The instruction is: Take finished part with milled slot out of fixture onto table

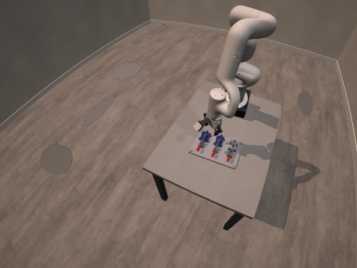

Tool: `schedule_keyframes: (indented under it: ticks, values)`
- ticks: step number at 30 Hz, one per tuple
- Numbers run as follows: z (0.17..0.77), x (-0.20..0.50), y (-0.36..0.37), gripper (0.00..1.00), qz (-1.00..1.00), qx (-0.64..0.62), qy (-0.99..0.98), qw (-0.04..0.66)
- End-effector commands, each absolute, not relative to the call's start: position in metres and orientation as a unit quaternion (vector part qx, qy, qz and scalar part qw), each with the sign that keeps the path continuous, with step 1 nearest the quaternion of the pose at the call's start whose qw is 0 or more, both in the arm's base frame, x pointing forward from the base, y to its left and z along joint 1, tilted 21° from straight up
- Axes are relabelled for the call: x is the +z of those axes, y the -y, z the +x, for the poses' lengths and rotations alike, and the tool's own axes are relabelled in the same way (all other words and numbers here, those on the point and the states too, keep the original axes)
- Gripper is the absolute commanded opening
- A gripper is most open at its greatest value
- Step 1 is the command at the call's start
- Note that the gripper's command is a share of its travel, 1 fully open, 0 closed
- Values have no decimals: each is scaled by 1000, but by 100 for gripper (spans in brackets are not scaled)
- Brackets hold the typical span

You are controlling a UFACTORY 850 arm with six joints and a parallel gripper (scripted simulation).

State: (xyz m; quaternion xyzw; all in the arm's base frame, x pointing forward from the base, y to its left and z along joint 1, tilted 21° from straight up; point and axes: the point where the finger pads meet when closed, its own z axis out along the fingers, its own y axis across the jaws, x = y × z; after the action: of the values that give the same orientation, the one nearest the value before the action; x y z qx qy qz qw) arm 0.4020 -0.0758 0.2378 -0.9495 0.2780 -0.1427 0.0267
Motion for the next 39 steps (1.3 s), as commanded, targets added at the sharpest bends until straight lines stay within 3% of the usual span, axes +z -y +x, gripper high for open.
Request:
schedule_keyframes:
  ticks: [1,39]
  values:
    - [399,235,62,100,-955,-144,-259,16]
    - [391,228,32,100,-966,-151,-211,4]
